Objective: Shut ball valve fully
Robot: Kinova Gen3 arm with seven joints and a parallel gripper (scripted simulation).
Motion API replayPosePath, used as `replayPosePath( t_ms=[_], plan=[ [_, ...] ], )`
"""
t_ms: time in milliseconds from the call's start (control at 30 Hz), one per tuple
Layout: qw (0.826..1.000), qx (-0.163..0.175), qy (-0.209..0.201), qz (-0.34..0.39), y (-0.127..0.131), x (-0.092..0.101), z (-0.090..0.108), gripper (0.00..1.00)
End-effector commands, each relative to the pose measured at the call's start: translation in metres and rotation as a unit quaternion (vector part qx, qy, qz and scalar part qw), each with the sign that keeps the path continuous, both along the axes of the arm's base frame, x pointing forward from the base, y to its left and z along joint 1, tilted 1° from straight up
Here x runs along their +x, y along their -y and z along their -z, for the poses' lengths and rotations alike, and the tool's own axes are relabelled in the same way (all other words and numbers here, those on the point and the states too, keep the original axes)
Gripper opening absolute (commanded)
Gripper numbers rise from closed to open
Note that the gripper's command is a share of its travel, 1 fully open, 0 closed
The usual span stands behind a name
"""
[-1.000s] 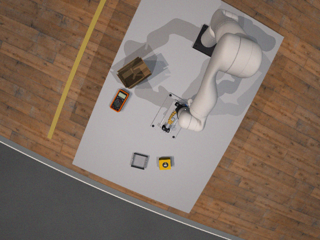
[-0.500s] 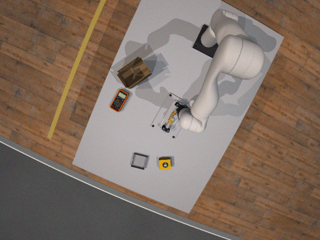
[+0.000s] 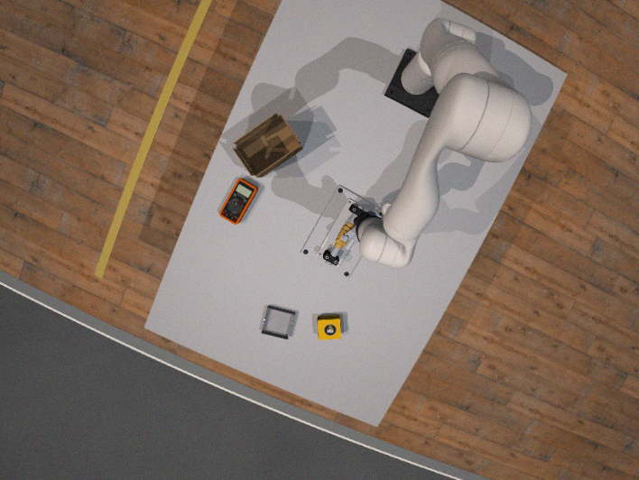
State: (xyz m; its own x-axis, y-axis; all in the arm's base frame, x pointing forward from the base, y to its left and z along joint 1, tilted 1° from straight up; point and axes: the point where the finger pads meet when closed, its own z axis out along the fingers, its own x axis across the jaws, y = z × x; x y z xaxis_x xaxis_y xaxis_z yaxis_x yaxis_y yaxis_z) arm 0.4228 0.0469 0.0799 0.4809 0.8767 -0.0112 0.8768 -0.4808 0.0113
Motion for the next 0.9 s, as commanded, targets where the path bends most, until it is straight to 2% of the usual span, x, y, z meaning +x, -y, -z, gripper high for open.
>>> replayPosePath(
  t_ms=[0,867],
  plan=[
    [1.000,0.001,0.001,0.006,-0.002,0.001,-0.001,0.00],
    [0.996,0.001,0.003,0.084,-0.013,0.009,-0.001,0.00]
  ],
)
